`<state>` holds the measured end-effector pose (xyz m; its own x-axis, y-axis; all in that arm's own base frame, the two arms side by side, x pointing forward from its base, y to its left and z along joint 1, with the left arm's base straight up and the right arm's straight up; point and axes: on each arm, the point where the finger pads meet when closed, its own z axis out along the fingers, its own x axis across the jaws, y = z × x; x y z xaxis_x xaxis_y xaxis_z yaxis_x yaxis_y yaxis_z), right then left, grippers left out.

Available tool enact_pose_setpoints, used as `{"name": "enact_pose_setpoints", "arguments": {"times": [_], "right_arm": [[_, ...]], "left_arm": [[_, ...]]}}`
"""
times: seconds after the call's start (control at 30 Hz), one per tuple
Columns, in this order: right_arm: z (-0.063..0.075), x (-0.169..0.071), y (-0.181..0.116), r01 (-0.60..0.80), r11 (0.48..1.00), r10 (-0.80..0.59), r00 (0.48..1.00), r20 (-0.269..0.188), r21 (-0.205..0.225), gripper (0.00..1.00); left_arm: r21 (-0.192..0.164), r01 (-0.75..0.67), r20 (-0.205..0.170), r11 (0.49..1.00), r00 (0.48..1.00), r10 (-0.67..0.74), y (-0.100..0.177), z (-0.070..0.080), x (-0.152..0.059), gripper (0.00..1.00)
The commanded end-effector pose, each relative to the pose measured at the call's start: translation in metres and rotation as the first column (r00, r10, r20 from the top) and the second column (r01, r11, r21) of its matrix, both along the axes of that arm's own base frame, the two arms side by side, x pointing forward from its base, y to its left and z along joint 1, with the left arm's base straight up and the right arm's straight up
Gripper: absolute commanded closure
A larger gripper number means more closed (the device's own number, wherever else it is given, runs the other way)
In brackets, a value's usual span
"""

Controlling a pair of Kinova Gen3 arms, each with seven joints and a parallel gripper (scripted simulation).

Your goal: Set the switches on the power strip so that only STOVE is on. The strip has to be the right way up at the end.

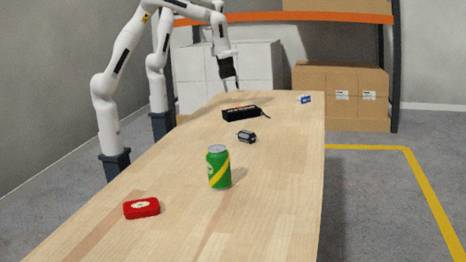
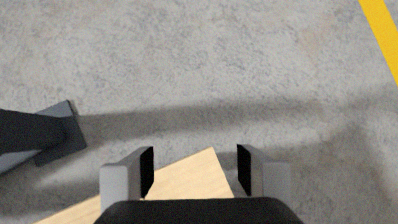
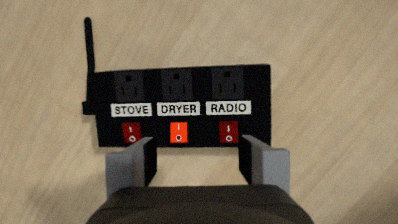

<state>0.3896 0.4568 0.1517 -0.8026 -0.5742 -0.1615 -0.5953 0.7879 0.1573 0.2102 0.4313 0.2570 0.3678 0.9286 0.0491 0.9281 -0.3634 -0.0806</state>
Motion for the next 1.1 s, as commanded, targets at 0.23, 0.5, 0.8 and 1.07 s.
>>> {"name": "enact_pose_setpoints", "arguments": {"times": [0.23, 0.5, 0.8, 1.07], "right_arm": [[-0.038, 0.014, 0.019, -0.07, 0.996, 0.07, 0.998, 0.0, -0.05, 0.0], [-0.049, 0.017, 0.023, -0.091, 0.994, 0.091, 0.996, -0.002, -0.063, 0.0], [-0.049, 0.017, 0.023, -0.091, 0.994, 0.091, 0.996, -0.002, -0.064, 0.0], [-0.049, 0.017, 0.023, -0.091, 0.994, 0.091, 0.996, -0.002, -0.064, 0.0]], "left_arm": [[-0.007, -0.399, 0.031, 0.917, 0.916, 0.399, 0.007, -0.018, -0.05, 0.0], [-0.021, -0.659, 0.047, 0.752, 0.751, 0.659, 0.007, -0.031, -0.085, 0.0], [-0.034, -0.828, 0.056, 0.56, 0.558, 0.828, 0.006, -0.042, -0.114, 0.0], [-0.048, -0.951, 0.06, 0.306, 0.303, 0.951, 0.003, -0.053, -0.143, 0.0]]}}
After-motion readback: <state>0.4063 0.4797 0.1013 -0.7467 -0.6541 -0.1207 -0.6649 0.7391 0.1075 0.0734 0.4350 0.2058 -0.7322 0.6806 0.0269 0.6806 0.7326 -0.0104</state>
